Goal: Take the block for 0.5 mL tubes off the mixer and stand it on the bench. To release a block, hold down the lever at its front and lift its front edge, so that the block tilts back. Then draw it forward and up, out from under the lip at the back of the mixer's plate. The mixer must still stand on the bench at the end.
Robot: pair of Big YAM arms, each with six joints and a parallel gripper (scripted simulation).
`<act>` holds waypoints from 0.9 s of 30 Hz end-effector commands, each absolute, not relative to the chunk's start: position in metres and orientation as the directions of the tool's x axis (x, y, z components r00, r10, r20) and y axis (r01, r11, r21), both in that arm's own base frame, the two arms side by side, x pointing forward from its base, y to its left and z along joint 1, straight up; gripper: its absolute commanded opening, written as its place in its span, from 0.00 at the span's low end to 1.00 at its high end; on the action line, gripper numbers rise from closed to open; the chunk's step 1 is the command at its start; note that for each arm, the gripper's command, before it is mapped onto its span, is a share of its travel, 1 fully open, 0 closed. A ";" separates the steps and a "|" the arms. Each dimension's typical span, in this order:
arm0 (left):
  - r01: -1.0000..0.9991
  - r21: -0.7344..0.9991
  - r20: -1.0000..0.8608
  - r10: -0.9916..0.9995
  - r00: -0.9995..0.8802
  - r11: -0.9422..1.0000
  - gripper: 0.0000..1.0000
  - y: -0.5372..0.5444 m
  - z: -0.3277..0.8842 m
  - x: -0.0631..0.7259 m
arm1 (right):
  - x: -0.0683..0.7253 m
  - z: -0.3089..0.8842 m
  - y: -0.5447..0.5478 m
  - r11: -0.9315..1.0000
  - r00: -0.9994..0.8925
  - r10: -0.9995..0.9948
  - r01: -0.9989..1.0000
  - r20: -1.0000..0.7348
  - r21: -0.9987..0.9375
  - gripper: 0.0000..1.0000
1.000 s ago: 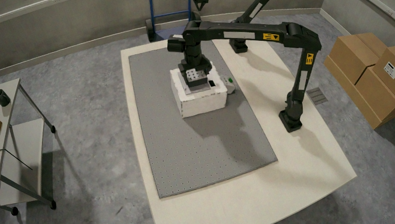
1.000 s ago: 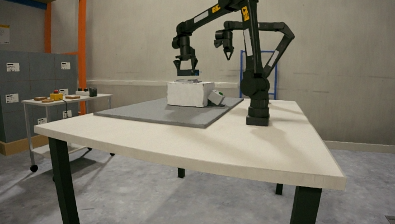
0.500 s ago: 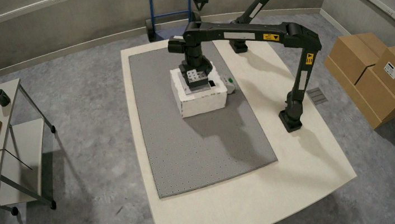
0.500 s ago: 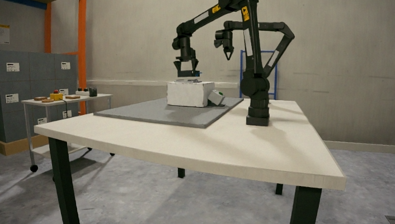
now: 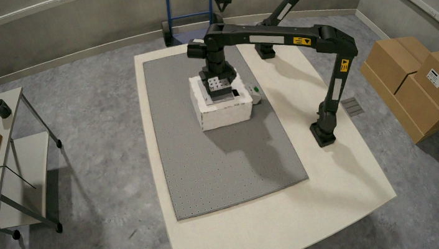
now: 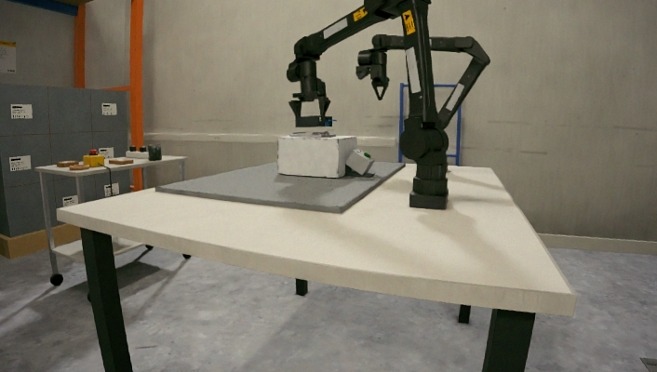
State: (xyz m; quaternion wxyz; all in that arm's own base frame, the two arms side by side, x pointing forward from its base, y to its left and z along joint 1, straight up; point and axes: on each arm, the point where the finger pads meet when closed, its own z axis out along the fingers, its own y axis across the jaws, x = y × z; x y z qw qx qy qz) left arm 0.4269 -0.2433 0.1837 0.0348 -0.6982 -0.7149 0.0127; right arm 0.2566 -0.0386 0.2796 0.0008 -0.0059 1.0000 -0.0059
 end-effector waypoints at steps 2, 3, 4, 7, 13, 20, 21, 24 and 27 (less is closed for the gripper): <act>0.999 0.020 -0.025 0.999 -0.030 0.031 0.00 -0.253 0.234 0.440 | 0.265 0.300 -0.039 1.000 -0.999 -0.007 -0.006 -0.054 -0.020 0.00; 0.999 0.021 -0.025 0.999 -0.030 0.031 0.00 -0.254 0.233 0.442 | 0.265 0.301 -0.039 1.000 -0.999 -0.007 -0.006 -0.054 -0.020 0.00; 0.999 0.022 -0.026 0.999 -0.030 0.031 0.00 -0.254 0.231 0.443 | 0.265 0.301 -0.039 1.000 -0.999 -0.007 -0.006 -0.054 -0.020 0.00; 0.999 0.025 -0.028 0.999 -0.031 0.031 0.00 -0.257 0.227 0.448 | 0.265 0.301 -0.039 1.000 -0.999 -0.008 -0.007 -0.054 -0.020 0.00; 0.999 0.030 -0.031 0.999 -0.031 0.032 0.00 -0.260 0.222 0.454 | 0.265 0.301 -0.039 1.000 -0.999 -0.008 -0.007 -0.053 -0.020 0.00; 0.999 0.038 -0.035 0.999 -0.031 0.033 0.00 -0.259 0.228 0.453 | 0.265 0.301 -0.039 1.000 -0.999 -0.008 -0.007 -0.053 -0.020 0.00; 0.999 0.039 -0.036 0.999 -0.031 0.033 0.00 -0.259 0.231 0.452 | 0.265 0.301 -0.038 1.000 -0.999 -0.008 -0.007 -0.053 -0.020 0.00; 0.999 0.041 -0.037 0.999 -0.032 0.033 0.00 -0.257 0.238 0.449 | 0.265 0.301 -0.038 1.000 -0.999 -0.008 -0.007 -0.052 -0.020 0.00; 0.998 0.049 -0.042 0.999 -0.032 0.034 0.00 -0.256 0.245 0.448 | 0.265 0.301 -0.038 1.000 -0.999 -0.008 -0.007 -0.052 -0.020 0.00</act>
